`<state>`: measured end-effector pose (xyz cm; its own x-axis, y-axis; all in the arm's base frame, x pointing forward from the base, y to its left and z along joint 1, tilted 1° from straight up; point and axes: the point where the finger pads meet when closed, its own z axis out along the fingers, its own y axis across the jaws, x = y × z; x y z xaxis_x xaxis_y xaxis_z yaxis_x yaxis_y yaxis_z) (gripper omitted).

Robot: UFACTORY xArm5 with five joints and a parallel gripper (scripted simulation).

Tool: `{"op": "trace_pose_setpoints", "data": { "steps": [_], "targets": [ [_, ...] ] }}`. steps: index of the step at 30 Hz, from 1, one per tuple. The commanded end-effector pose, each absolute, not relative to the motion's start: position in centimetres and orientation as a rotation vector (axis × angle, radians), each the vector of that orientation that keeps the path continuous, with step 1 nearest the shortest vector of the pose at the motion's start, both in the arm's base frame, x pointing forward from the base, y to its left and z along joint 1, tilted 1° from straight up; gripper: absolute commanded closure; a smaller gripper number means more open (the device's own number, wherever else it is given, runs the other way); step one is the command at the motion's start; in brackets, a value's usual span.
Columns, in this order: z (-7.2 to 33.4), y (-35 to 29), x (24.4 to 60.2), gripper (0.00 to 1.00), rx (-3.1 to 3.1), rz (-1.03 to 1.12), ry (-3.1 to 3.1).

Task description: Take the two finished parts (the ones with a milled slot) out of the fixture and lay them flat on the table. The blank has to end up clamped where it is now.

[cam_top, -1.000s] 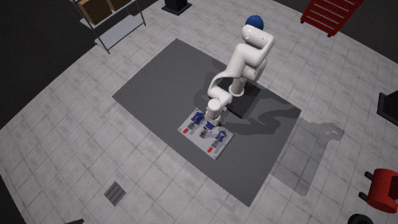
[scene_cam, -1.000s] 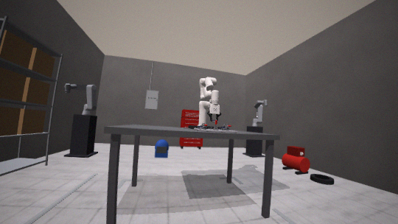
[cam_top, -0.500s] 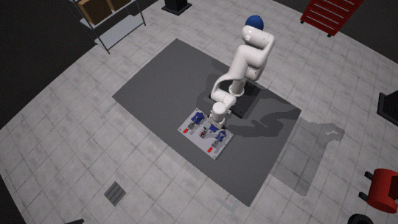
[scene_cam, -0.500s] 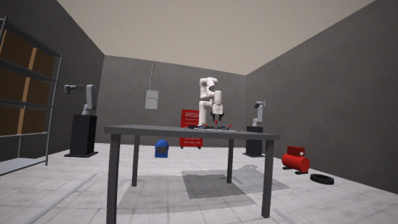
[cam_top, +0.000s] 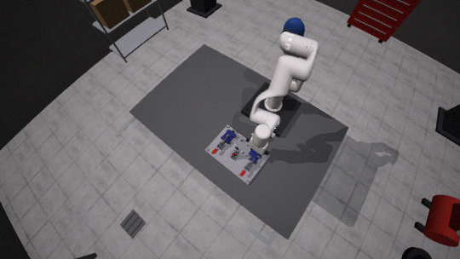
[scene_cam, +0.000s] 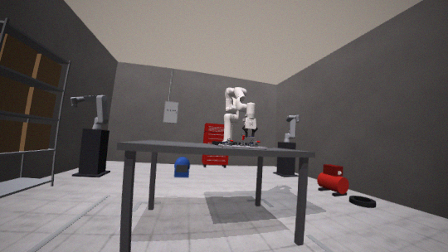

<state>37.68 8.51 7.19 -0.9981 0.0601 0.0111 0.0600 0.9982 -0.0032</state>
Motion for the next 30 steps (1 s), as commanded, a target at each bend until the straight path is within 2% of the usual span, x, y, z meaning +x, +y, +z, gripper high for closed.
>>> {"op": "trace_pose_setpoints", "data": {
  "steps": [1,30],
  "targets": [
    [7.3,11.2,38.0,1.00,-0.096,0.004,-3.132],
    [7.2,20.9,38.6,1.00,-0.096,0.008,-3.131]
  ]
}}
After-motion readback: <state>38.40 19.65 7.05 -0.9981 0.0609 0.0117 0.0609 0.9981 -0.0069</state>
